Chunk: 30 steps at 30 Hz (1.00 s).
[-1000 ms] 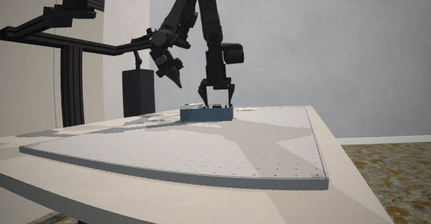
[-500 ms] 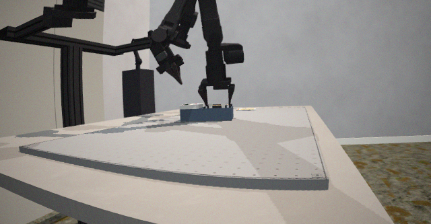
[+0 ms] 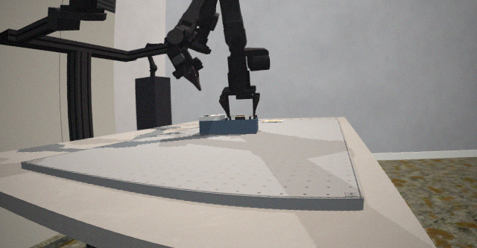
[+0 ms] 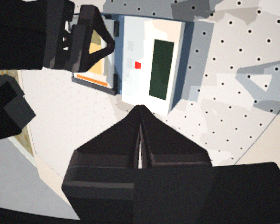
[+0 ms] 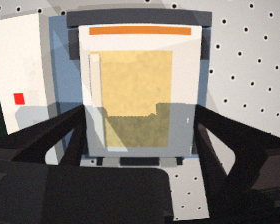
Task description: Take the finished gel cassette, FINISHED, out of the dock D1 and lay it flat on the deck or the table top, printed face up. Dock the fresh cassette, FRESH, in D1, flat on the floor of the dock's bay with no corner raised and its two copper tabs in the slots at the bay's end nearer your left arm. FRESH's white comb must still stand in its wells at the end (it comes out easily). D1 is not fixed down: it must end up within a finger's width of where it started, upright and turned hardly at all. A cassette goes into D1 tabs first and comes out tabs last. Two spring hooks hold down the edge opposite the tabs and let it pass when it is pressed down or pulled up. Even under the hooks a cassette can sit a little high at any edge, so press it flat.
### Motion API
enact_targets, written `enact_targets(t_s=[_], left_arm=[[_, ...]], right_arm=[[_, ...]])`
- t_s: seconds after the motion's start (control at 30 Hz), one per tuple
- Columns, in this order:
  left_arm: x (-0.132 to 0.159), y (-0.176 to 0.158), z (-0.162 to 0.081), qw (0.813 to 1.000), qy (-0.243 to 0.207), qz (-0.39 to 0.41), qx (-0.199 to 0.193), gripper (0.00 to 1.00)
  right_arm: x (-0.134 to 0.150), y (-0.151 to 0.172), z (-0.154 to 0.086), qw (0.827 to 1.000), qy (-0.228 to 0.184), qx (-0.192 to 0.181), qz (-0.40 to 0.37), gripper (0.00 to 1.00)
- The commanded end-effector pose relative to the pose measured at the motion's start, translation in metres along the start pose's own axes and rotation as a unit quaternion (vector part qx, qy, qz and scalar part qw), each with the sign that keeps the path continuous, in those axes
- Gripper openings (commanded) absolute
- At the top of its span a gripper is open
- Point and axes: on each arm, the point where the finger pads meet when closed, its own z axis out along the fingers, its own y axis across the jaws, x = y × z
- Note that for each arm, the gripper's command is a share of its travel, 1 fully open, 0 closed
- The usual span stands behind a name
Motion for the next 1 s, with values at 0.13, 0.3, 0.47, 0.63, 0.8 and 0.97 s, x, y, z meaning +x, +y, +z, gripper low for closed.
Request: enact_targets(t_s=[0.13, 0.3, 0.47, 0.63, 0.8, 0.97], left_arm=[[-0.009, 0.003, -0.017, 1.000, -0.011, -0.005, -0.002, 0.00], [-0.009, 0.004, -0.018, 1.000, -0.011, -0.006, -0.002, 0.00], [-0.010, 0.009, -0.026, 1.000, -0.011, -0.006, -0.002, 0.00], [-0.010, 0.012, -0.030, 1.000, -0.011, -0.006, -0.002, 0.00], [-0.010, 0.012, -0.030, 1.000, -0.011, -0.006, -0.002, 0.00], [-0.011, 0.014, -0.035, 1.000, -0.011, -0.005, -0.002, 0.00]], right_arm=[[-0.003, -0.003, -0.002, 1.000, -0.004, 0.004, -0.001, 0.00], [-0.003, -0.003, -0.002, 1.000, -0.004, 0.004, -0.001, 0.00], [-0.003, -0.003, -0.002, 1.000, -0.004, 0.004, -0.001, 0.00], [-0.003, -0.003, -0.002, 1.000, -0.004, 0.004, -0.001, 0.00], [-0.003, -0.003, -0.002, 1.000, -0.004, 0.004, -0.001, 0.00], [-0.003, -0.003, -0.002, 1.000, -0.004, 0.004, -0.001, 0.00]])
